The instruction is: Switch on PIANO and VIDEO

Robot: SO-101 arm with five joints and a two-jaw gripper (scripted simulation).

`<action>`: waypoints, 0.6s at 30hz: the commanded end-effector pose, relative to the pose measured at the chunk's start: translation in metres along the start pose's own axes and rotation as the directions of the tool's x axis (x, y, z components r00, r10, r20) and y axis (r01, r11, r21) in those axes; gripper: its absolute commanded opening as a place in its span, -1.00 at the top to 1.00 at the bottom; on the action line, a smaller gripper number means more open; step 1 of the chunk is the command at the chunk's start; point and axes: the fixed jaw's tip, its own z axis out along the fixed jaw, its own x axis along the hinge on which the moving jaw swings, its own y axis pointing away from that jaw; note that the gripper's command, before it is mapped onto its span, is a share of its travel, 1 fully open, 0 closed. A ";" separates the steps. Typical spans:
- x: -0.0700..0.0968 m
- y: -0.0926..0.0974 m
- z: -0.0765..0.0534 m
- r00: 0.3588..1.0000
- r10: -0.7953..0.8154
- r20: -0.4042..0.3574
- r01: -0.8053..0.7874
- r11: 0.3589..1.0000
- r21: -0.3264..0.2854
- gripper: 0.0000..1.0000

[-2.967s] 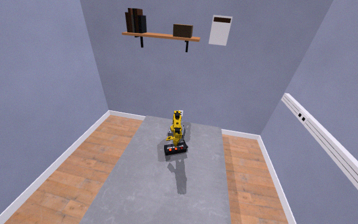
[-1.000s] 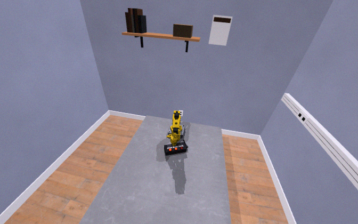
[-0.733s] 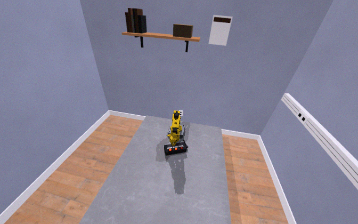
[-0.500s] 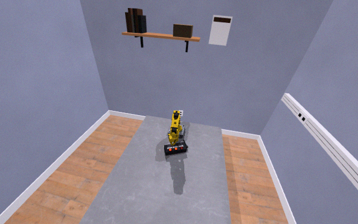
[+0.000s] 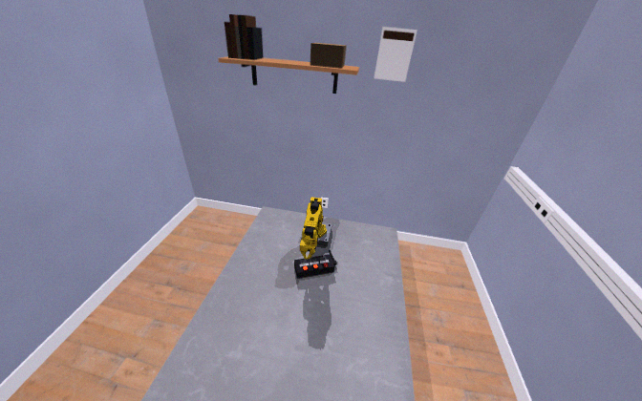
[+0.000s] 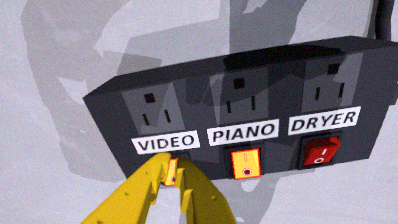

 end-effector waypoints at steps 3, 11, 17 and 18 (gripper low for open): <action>-0.003 0.007 -0.005 0.969 0.247 -0.008 -0.247 0.969 0.003 1.00; -0.007 0.013 -0.007 0.872 0.489 -0.007 -0.489 0.872 0.005 1.00; -0.011 0.019 -0.009 0.707 0.707 -0.006 -0.707 0.707 0.007 1.00; -0.012 0.020 -0.009 0.673 0.739 -0.005 -0.739 0.673 0.007 1.00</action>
